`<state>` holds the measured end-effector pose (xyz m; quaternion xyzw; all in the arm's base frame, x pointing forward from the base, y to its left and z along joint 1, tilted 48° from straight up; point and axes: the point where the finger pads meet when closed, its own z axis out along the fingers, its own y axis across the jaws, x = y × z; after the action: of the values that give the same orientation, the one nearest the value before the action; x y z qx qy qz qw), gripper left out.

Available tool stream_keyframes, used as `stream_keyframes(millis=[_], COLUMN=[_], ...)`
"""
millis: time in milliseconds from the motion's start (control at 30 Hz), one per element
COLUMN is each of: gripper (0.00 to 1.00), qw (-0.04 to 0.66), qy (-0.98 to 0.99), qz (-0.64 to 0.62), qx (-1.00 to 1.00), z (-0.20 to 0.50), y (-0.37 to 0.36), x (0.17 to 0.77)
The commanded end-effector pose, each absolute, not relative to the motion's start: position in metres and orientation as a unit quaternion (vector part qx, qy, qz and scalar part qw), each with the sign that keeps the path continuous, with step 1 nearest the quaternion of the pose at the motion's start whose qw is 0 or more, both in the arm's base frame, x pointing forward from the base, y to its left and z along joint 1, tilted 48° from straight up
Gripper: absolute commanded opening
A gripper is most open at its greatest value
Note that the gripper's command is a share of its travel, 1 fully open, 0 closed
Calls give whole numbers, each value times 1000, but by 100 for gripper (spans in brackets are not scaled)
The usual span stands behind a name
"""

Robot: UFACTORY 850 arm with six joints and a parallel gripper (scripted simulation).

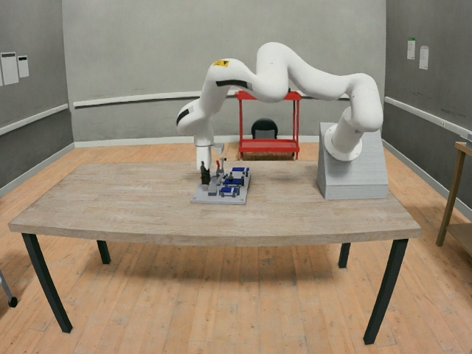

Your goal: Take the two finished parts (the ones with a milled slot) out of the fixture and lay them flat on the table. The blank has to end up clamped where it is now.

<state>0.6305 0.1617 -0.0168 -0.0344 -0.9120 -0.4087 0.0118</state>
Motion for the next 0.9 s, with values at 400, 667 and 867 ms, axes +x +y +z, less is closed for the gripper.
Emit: stream_keyframes(millis=[400, 667, 867], gripper=[0, 0, 0], qw=[11, 12, 12], qy=[-912, -912, -912], qz=[-408, -408, -408], qx=[-35, -35, -35], z=[-15, -15, -14], y=[160, 160, 160], x=[621, 618, 615])
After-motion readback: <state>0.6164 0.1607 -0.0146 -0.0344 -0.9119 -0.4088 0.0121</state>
